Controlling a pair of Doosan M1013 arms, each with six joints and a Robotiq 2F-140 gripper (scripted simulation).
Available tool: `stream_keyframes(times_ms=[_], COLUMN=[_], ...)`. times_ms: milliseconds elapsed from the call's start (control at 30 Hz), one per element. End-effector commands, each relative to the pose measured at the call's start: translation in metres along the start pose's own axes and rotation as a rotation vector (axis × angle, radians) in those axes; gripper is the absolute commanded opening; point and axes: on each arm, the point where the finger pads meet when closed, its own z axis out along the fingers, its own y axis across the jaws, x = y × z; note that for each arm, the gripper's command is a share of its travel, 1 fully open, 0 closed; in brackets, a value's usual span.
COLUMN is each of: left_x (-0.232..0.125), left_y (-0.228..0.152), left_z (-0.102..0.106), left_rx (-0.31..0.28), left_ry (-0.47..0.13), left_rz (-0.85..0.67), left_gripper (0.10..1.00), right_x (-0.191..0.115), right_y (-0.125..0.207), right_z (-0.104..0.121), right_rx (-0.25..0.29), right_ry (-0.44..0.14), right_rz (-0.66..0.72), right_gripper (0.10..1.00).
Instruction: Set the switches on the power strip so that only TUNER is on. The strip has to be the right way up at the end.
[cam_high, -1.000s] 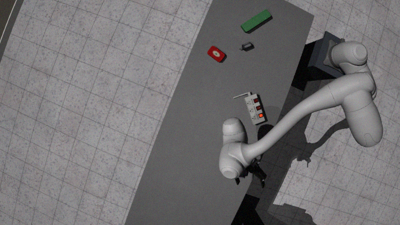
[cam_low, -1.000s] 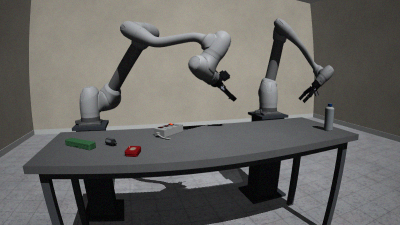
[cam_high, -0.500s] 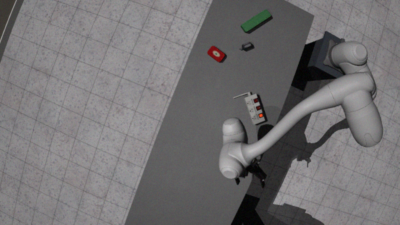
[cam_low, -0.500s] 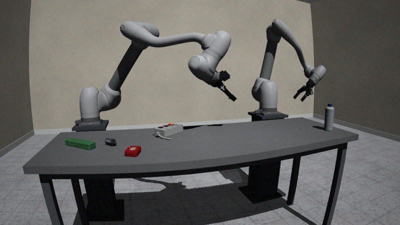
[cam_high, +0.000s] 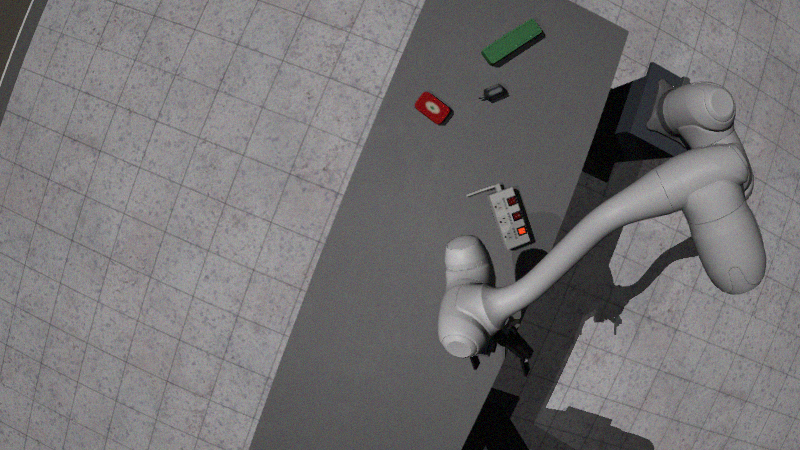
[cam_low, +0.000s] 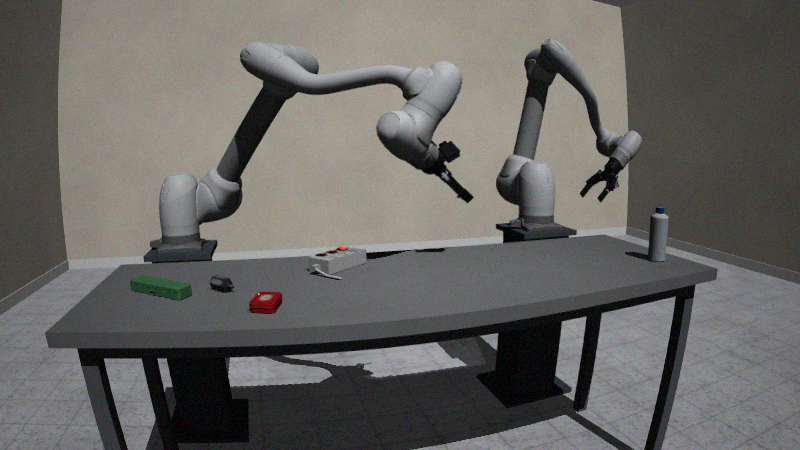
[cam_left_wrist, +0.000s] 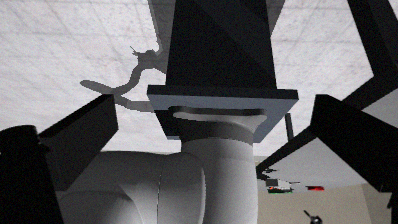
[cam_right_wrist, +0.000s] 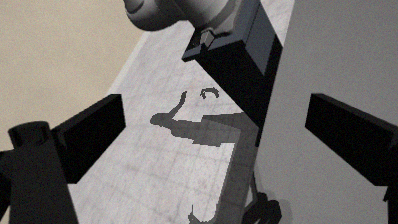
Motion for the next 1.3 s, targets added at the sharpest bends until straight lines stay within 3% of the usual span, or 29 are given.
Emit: stream_keyframes(times_ms=[0,600,733,867,933,967,1267], left_x=[0.0,0.0,0.0,0.0,0.0,0.0,0.0], left_y=[-0.006,-0.011,-0.011,-0.011,-0.011,-0.011,-0.011], left_z=[0.0,0.0,0.0,0.0,0.0,0.0,0.0], left_rx=[-0.013,-0.024,-0.024,-0.024,-0.024,-0.024,-0.024], left_ry=[0.0,0.0,0.0,0.0,0.0,0.0,0.0], left_rz=[-0.013,-0.024,-0.024,-0.024,-0.024,-0.024,-0.024], left_gripper=[1.0,1.0,1.0,1.0,1.0,1.0,1.0], right_x=[0.001,-0.003,-0.037,-0.06,-0.06,-0.079,-0.134], right_y=[-0.001,-0.001,-0.002,-0.003,-0.003,-0.004,-0.006], right_z=[-0.001,-0.004,-0.034,-0.055,-0.055,-0.072,-0.122], right_rx=[0.0,-0.014,-0.131,-0.213,-0.213,-0.279,-0.474], right_ry=[0.001,-0.004,-0.04,-0.066,-0.066,-0.086,-0.149], right_rz=[-0.002,0.005,0.056,0.093,0.093,0.122,0.211], right_gripper=[1.0,1.0,1.0,1.0,1.0,1.0,1.0])
